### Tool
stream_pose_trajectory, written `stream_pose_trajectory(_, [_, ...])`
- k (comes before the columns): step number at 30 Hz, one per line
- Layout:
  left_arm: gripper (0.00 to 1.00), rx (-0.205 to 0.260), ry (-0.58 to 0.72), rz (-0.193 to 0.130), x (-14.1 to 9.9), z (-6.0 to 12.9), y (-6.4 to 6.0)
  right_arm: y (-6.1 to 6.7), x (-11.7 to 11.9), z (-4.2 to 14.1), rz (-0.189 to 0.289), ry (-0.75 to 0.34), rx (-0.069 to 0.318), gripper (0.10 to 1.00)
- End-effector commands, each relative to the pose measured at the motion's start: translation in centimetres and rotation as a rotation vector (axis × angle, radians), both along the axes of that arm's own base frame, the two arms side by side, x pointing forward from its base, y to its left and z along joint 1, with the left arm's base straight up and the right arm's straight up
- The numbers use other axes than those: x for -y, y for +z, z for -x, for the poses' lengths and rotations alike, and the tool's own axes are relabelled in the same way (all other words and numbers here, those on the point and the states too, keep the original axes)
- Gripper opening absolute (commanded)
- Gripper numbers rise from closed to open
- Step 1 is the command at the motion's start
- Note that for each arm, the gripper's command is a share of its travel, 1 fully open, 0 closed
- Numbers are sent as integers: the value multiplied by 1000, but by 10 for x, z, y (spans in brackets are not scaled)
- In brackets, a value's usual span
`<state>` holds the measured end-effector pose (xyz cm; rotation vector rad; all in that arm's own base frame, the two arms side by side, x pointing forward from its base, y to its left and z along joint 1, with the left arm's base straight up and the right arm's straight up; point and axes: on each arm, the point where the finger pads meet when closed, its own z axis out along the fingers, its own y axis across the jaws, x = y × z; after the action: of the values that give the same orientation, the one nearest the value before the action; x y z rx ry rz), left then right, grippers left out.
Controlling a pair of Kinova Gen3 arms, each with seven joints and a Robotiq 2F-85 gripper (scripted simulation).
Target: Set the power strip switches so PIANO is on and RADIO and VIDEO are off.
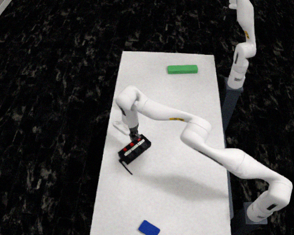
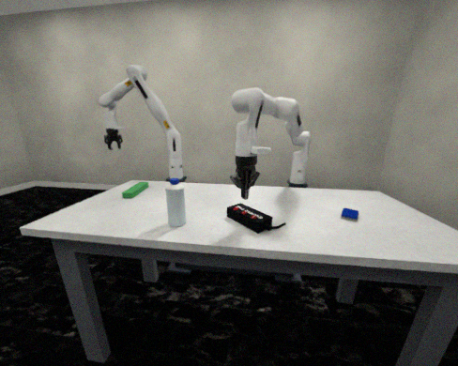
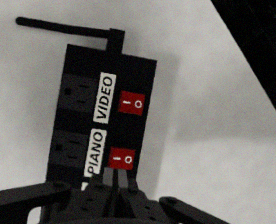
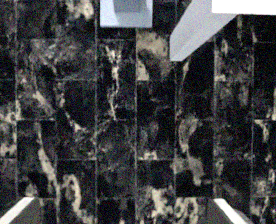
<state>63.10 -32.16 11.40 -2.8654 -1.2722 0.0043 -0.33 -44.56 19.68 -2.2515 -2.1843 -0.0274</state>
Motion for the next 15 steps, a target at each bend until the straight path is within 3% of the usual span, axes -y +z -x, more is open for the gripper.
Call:
stream_pose_trajectory(1, [99, 7, 1, 1, -6, -4, 3, 1, 0, 0, 2, 0, 0, 1000])
stream_pose_trajectory(15, [99, 5, 1, 1, -6, -4, 1, 1, 0, 0, 2, 0, 0, 1000])
